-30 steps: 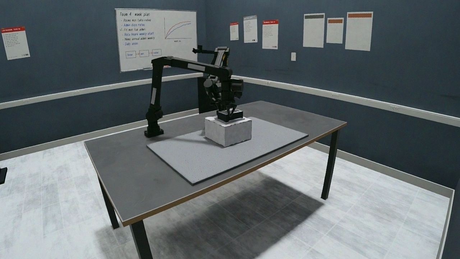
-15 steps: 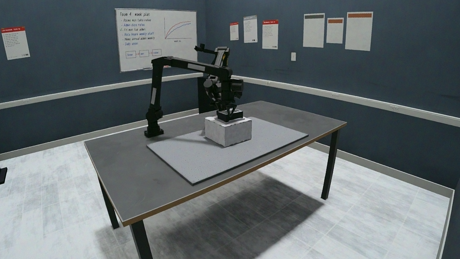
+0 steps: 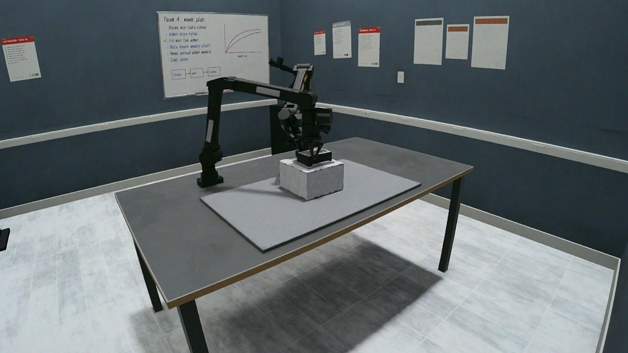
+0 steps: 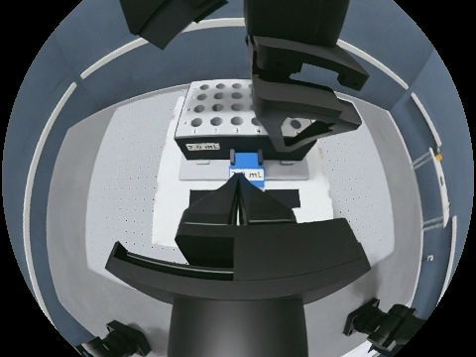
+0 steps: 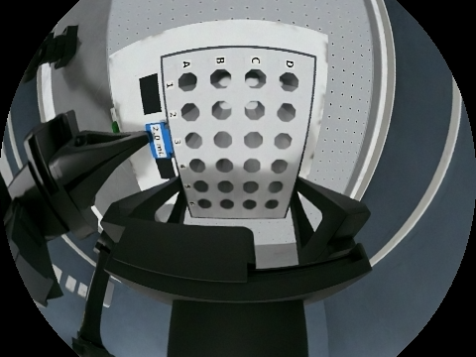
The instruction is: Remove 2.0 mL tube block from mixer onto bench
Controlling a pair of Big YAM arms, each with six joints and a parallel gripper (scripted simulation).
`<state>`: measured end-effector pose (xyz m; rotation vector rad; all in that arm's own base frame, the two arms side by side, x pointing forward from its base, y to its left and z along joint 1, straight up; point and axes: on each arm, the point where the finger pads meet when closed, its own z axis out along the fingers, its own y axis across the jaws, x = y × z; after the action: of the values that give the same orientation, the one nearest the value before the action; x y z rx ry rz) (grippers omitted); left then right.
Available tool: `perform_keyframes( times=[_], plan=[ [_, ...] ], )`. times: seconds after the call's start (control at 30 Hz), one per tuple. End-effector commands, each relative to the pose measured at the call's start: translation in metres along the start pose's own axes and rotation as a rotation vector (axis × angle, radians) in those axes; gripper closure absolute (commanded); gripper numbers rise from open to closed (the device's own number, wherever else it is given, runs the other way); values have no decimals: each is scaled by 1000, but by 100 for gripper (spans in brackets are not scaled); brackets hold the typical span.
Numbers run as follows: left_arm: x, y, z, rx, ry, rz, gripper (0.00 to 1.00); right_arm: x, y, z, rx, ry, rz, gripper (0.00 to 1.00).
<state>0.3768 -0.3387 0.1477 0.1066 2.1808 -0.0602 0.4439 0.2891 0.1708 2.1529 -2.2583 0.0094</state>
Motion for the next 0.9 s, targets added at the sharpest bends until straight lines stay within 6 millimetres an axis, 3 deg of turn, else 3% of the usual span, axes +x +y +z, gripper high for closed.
perform_keyframes(
  times=[0.0, 0.87],
  plan=[
    [11, -8, 8, 2, 14, 30, 100, -9, -19, -36, 79, -57, 13, 100],
    [18, -2, 12, -7, 20, 31, 100, -9, -19, -36, 79, -57, 13, 100]
  ],
)
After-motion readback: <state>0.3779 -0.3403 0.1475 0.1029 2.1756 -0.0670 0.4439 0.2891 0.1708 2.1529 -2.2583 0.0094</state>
